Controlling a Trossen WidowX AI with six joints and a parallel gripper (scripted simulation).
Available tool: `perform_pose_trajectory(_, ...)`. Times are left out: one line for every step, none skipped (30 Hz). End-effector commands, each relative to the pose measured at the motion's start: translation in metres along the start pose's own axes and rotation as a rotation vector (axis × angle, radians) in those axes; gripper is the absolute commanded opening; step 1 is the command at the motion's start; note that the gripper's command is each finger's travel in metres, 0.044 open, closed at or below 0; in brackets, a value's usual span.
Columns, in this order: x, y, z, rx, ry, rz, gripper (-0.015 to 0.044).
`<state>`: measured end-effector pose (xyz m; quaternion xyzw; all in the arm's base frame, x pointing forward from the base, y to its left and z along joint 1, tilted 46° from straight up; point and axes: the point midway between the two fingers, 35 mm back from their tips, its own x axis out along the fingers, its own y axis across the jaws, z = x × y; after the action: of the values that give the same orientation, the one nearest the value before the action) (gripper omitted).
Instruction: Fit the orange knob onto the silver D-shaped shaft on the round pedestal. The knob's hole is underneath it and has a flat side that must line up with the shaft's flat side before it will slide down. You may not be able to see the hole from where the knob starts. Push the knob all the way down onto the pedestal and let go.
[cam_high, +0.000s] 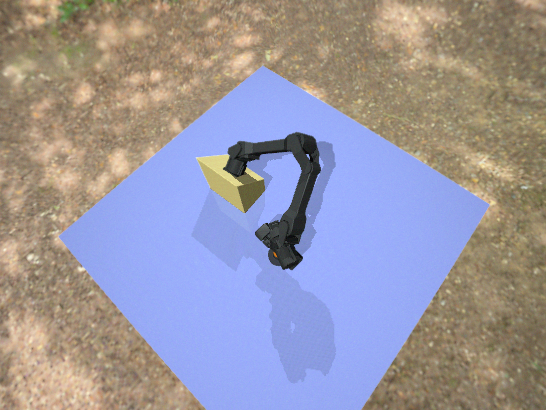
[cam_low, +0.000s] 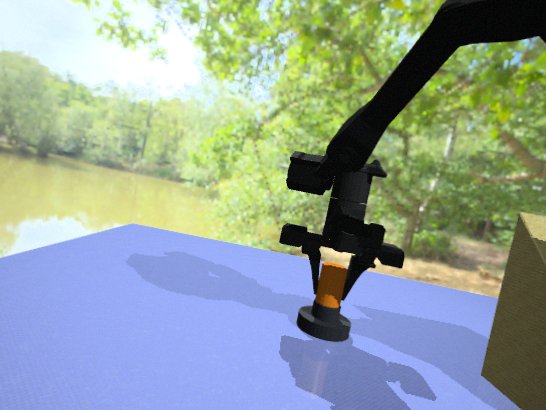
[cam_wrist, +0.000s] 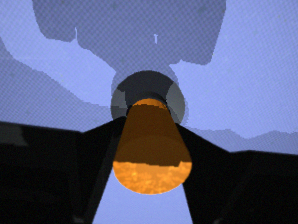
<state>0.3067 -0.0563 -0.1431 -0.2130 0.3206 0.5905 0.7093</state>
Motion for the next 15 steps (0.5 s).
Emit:
perform_pose_trajectory(-0.0010, -0.0003, -0.0002, 0.000, -0.001, -0.001, 0.0000)
perform_pose_trajectory(-0.0010, -0.0003, -0.0002, 0.000, -0.001, -0.001, 0.0026)
perform_pose_trajectory(-0.0010, -0.0003, -0.0002, 0.000, -0.001, -0.001, 0.0053)
perform_pose_trajectory(-0.0010, -0.0003, -0.0002, 0.000, -0.001, -0.001, 0.0079)
perform_pose_trajectory(-0.0010, -0.0003, -0.0002, 0.000, -0.001, -0.001, 0.0105)
perform_pose_trajectory(-0.0010, -0.0003, -0.0002, 0.000, -0.001, -0.001, 0.0131)
perform_pose_trajectory(-0.0010, -0.0003, -0.0002, 0.000, -0.001, -0.001, 0.0157)
perform_pose_trajectory(-0.0010, -0.0003, -0.0002, 0.000, -0.001, -0.001, 0.0184)
perform_pose_trajectory(-0.0010, -0.0003, -0.0002, 0.000, -0.001, -0.001, 0.0210)
perform_pose_trajectory(-0.0010, -0.0003, -0.0002, 0.000, -0.001, -0.001, 0.0236)
perform_pose_trajectory(-0.0010, -0.0003, -0.0002, 0.000, -0.001, -0.001, 0.0263)
perform_pose_trajectory(-0.0010, -0.0003, -0.0002, 0.000, -0.001, -0.001, 0.0289)
perform_pose_trajectory(-0.0010, -0.0003, -0.0002, 0.000, -0.001, -0.001, 0.0315)
perform_pose_trajectory(-0.0010, -0.0003, -0.0002, 0.000, -0.001, -0.001, 0.0341)
perform_pose_trajectory(-0.0010, -0.0003, -0.0002, 0.000, -0.001, -0.001, 0.0368)
